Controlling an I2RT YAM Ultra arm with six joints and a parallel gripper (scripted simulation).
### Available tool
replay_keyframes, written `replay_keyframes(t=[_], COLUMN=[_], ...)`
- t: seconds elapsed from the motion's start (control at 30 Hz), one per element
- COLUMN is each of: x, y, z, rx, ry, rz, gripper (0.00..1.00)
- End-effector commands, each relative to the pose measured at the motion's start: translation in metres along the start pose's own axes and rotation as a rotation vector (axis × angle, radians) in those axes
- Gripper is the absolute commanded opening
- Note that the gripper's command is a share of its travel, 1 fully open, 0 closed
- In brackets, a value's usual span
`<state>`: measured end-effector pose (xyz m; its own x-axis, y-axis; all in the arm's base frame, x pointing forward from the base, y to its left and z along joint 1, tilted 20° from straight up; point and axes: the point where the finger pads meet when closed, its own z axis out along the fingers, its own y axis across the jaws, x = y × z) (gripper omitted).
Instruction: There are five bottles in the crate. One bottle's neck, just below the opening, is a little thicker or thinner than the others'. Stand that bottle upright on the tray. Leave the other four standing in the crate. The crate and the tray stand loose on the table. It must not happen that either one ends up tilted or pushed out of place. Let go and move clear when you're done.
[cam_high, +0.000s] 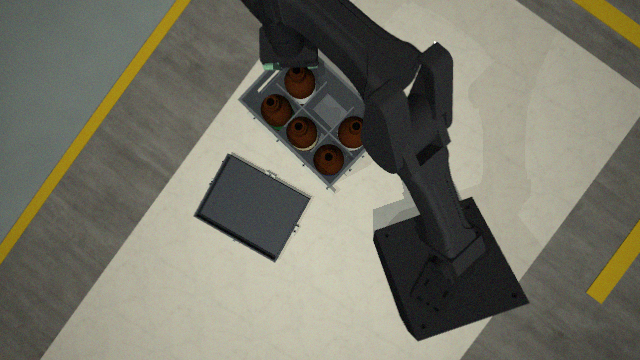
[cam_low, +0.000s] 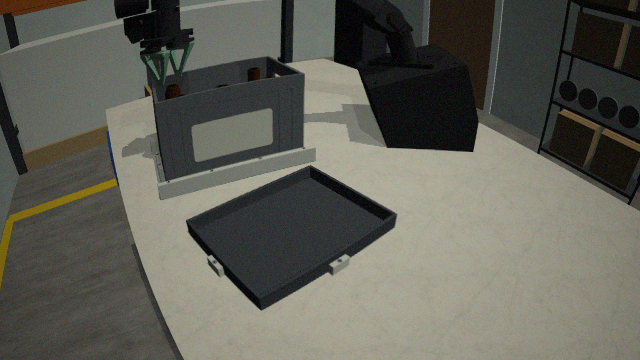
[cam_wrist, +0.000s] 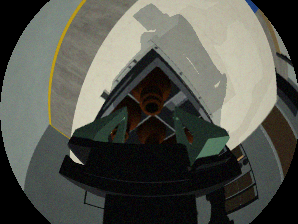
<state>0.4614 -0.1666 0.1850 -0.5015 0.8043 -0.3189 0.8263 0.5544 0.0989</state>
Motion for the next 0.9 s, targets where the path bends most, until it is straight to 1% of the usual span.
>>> replay_keyframes(t=[0.0,0.07,0.2,0.23,0.3,0.57,0.7,0.77,0.8,0.87], x=[-0.008,-0.003,-0.004,-0.012,-0.004,-0.007,-0.005,-0.005,-0.013,-0.006], y=[0.006,0.003,0.003,0.007,0.002,0.001,0.001,0.001,0.006,0.0], z=[-0.02,-0.012,-0.011,-0.021,-0.008,-0.002,0.003,0.003,-0.006,0.006], rx=[-0.04,-0.025,-0.024,-0.05,-0.024,-0.026,-0.024,-0.024,-0.046,-0.023], ry=[-0.053,-0.034,-0.034,-0.066,-0.034,-0.038,-0.034,-0.034,-0.063,-0.034], rz=[0.002,-0.001,0.0,0.005,0.001,0.004,0.001,0.001,0.007,0.003], gripper=[0.61,0.61,0.61,0.61,0.61,0.61,0.61,0.61,0.61,0.61])
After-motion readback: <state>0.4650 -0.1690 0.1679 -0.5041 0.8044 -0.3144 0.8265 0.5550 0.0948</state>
